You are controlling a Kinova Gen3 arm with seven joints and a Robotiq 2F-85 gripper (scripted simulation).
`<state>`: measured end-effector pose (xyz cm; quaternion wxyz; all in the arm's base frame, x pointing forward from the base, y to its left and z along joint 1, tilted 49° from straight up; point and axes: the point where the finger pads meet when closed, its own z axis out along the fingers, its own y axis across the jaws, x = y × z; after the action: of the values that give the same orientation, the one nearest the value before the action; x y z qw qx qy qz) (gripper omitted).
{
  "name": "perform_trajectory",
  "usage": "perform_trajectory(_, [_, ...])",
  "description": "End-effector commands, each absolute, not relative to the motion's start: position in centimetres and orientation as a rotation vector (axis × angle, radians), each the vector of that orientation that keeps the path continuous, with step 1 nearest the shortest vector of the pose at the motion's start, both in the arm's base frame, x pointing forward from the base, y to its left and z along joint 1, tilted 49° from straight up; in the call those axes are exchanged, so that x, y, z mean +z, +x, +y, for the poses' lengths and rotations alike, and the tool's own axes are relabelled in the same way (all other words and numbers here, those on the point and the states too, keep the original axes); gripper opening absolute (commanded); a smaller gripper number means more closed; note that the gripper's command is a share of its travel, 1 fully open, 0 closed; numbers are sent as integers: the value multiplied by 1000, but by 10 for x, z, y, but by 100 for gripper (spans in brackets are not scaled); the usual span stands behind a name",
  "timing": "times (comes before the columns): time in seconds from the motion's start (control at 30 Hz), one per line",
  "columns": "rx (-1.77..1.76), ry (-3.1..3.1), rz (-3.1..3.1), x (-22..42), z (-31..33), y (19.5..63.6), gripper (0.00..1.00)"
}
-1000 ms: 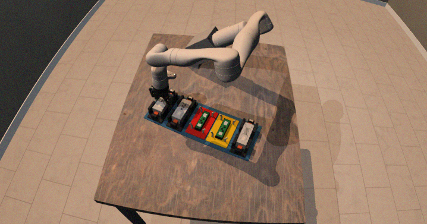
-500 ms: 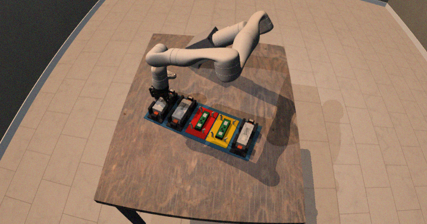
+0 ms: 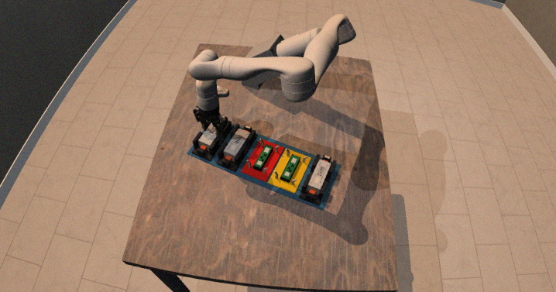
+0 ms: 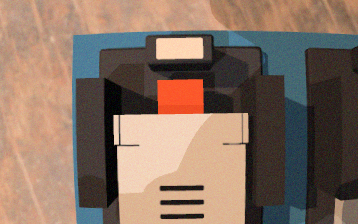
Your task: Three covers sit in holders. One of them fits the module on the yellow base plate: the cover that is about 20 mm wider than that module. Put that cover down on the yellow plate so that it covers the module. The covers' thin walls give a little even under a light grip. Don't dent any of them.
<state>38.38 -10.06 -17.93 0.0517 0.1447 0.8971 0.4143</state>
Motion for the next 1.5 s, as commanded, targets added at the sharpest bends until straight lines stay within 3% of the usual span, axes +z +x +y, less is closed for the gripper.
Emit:
perform_trajectory(0.0, [1257, 441, 2728, -179, -102, 384, 0])
perform_trajectory(1.47, [1257, 441, 2728, -159, -124, 378, 0])
